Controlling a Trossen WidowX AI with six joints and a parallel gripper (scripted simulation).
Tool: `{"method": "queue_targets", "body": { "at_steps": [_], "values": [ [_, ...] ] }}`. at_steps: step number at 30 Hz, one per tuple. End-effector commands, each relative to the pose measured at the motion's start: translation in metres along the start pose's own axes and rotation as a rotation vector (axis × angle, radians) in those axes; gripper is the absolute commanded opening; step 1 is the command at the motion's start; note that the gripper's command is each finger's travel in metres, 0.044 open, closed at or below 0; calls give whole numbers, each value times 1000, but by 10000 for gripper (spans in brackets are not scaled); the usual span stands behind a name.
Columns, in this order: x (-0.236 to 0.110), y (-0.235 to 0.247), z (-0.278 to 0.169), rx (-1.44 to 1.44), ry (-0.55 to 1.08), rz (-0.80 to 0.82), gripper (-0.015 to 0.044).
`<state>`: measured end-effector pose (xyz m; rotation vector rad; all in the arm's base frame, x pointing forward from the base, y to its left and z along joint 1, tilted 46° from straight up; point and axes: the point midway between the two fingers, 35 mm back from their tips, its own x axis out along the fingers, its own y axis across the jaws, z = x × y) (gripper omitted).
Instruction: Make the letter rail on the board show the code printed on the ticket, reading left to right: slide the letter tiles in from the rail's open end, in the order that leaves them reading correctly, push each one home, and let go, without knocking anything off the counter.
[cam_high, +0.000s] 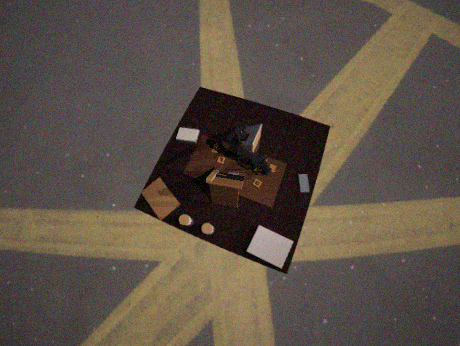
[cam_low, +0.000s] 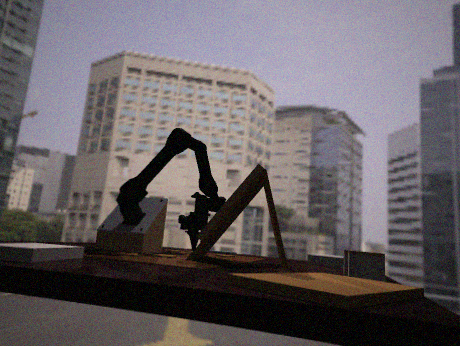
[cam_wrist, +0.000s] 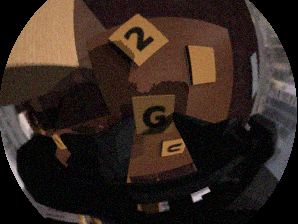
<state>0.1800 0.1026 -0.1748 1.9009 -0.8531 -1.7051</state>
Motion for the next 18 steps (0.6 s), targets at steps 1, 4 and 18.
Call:
{"method": "queue_targets", "body": {
  "at_steps": [1, 4, 18],
  "values": [
    [-3, 0, 0, 5, -4, -2, 0],
    [-5, 0, 0, 5, -4, -2, 0],
    [-15, 0, -1, 5, -4, -2, 0]
  ]
}}
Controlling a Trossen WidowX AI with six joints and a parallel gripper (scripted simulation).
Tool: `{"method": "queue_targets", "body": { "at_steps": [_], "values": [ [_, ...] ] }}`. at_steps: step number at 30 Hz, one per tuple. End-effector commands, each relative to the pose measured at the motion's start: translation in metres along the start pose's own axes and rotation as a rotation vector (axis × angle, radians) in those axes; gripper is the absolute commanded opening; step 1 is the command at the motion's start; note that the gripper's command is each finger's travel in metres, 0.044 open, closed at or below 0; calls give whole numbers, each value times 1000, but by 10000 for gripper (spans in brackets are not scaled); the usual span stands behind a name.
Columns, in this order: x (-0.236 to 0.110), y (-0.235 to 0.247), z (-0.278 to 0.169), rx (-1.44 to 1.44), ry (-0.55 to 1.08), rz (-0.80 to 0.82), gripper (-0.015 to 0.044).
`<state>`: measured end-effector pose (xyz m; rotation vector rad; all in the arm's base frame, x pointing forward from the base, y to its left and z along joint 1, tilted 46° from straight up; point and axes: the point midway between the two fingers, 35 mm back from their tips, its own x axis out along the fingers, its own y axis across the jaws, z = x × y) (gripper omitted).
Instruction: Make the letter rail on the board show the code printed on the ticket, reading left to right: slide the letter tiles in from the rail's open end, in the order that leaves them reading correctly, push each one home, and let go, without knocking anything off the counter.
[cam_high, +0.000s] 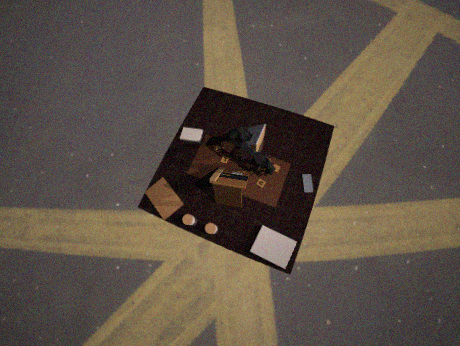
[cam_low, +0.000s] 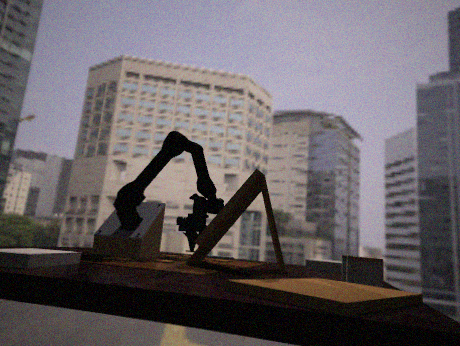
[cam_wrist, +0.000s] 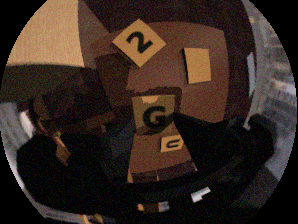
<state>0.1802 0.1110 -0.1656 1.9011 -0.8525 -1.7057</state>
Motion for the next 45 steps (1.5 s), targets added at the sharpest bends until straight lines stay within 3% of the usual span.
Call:
{"method": "queue_targets", "body": {
  "at_steps": [1, 18, 45],
  "values": [
    [-3, 0, 0, 5, -4, -2, 0],
    [-11, -18, -19, 397, 110, -127, 0],
    [-43, -43, -55, 1202, 190, -478, 0]
  ]
}}
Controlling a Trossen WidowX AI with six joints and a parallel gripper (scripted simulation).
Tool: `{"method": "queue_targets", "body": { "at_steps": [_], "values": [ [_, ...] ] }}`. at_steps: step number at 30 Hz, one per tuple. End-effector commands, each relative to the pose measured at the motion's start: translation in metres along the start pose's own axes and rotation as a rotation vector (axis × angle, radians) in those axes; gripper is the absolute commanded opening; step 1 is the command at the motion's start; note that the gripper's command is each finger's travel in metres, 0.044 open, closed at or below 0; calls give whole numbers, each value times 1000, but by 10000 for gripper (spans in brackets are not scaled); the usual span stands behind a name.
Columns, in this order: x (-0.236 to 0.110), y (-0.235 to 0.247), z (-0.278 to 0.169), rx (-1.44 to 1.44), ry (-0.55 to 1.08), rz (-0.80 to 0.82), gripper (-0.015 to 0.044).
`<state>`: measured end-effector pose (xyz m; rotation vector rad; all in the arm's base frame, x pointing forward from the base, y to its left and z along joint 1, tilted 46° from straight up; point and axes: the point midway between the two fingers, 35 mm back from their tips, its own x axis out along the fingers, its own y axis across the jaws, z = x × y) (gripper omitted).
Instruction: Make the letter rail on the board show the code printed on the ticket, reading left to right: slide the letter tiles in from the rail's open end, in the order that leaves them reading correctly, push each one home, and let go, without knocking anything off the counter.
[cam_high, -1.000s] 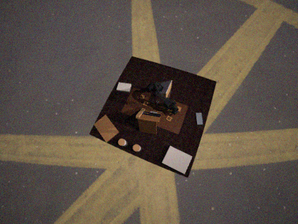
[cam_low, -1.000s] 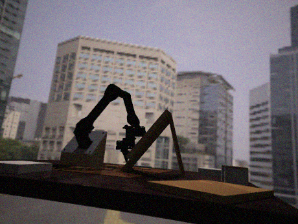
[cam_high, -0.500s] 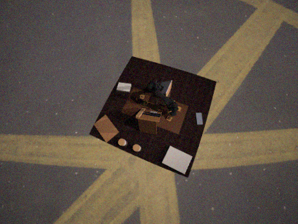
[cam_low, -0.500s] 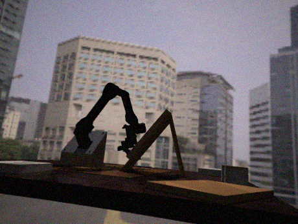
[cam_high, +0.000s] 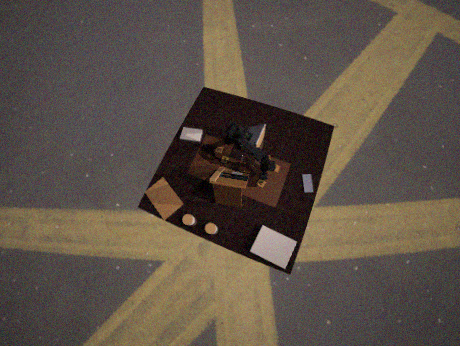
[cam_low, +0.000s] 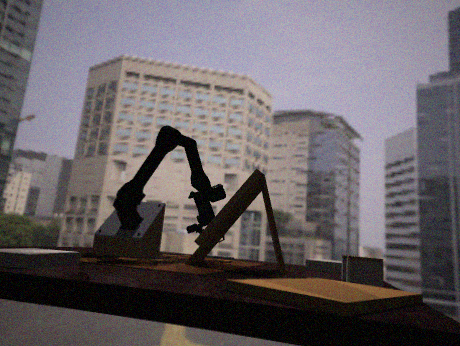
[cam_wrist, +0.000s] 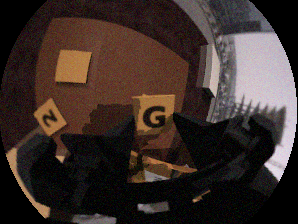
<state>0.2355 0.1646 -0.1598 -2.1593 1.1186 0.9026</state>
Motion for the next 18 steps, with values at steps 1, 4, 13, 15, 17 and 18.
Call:
{"method": "queue_targets", "body": {
  "at_steps": [1, 4, 13, 15, 17, 18],
  "values": [
    [-3, -7, -1, 138, 1, -49, 0],
    [-5, -13, -1, 231, -4, -83, 0],
    [-13, -30, -1, 515, -36, -180, 0],
    [-15, -33, -1, 578, -45, -201, 0],
    [-18, -37, -2, 641, -56, -221, 0],
    [-19, -39, -2, 673, -62, -231, 0]
  ]
}}
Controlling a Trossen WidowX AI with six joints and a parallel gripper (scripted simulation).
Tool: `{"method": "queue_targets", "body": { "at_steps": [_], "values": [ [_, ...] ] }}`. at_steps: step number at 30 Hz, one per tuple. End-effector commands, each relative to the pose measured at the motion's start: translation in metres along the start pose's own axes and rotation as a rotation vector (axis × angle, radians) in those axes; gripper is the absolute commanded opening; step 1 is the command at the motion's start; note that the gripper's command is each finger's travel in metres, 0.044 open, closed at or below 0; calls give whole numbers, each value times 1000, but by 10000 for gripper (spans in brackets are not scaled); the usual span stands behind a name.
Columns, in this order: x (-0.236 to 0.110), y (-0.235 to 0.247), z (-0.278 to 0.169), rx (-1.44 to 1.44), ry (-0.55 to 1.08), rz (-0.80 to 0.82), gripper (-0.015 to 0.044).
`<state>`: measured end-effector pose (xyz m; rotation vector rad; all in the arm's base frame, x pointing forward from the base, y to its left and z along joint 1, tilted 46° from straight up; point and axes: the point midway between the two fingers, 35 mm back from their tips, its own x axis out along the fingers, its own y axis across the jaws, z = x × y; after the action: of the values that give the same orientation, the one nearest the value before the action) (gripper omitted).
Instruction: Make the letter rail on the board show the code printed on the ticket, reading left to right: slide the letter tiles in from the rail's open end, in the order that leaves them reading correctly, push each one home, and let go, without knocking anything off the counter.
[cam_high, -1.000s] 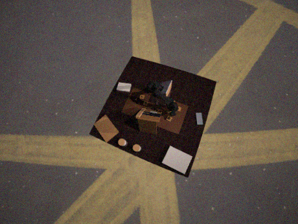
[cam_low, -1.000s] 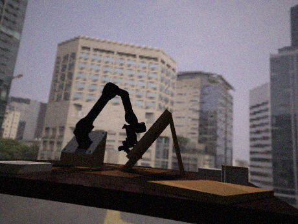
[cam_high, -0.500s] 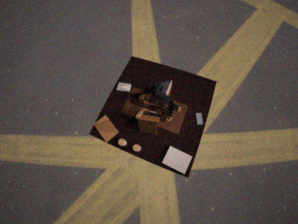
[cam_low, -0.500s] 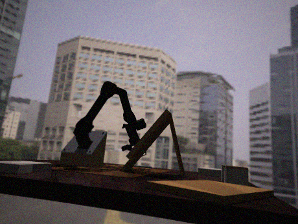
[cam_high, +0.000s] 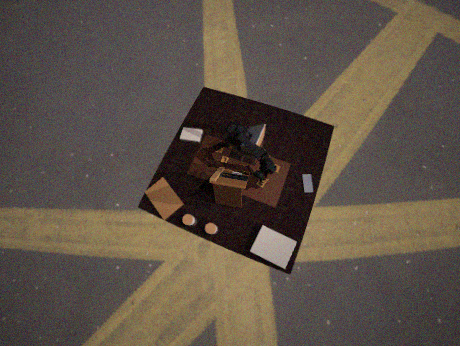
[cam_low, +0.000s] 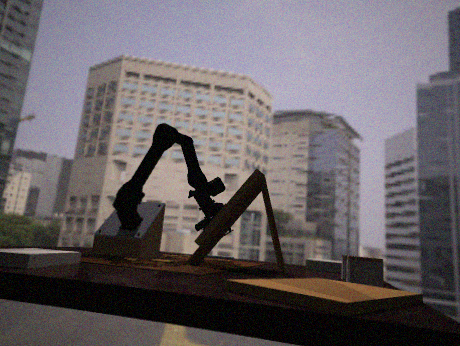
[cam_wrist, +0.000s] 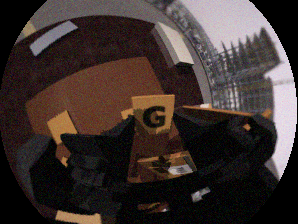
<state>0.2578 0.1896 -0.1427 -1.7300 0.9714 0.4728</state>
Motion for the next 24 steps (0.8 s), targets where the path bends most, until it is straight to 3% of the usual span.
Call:
{"method": "queue_targets", "body": {
  "at_steps": [1, 24],
  "values": [
    [-3, -7, 2, 141, -18, -43, 0],
    [-27, -47, 16, 888, -198, -205, 0]
  ]
}}
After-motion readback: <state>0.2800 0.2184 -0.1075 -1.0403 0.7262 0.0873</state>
